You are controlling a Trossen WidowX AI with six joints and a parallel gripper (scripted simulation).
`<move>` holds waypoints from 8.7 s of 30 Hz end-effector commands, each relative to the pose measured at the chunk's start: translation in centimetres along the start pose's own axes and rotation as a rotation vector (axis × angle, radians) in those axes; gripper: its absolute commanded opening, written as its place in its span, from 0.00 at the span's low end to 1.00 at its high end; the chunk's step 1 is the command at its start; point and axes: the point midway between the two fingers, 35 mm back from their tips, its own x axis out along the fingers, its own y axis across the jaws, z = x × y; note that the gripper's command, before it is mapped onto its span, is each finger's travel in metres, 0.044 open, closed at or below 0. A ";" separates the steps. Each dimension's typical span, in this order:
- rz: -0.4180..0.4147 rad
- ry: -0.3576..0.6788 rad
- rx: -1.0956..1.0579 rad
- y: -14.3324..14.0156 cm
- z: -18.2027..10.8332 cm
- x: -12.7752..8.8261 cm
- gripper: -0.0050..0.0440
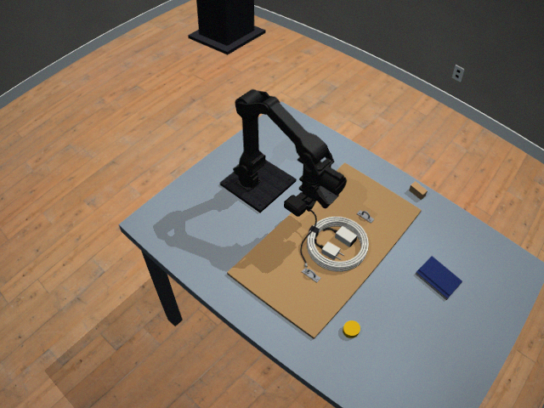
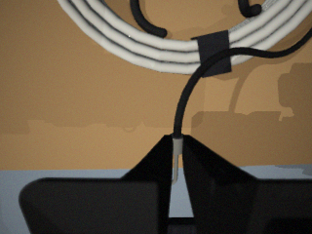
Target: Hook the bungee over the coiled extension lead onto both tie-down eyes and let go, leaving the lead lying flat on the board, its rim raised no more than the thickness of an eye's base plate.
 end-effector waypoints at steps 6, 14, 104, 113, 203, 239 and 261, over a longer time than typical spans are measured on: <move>-0.004 -0.019 0.066 0.5 1.2 -0.6 0.00; -0.003 -0.021 0.113 0.9 1.7 -0.7 0.00; 0.012 -0.056 0.751 6.4 7.8 -1.0 0.00; 0.015 -0.056 0.808 7.0 8.2 -1.0 0.00; 0.062 -0.054 1.455 13.5 10.6 0.1 0.00; 0.078 -0.056 1.536 14.3 9.8 -0.2 0.00; 0.078 -0.056 1.536 14.3 9.8 -0.2 0.00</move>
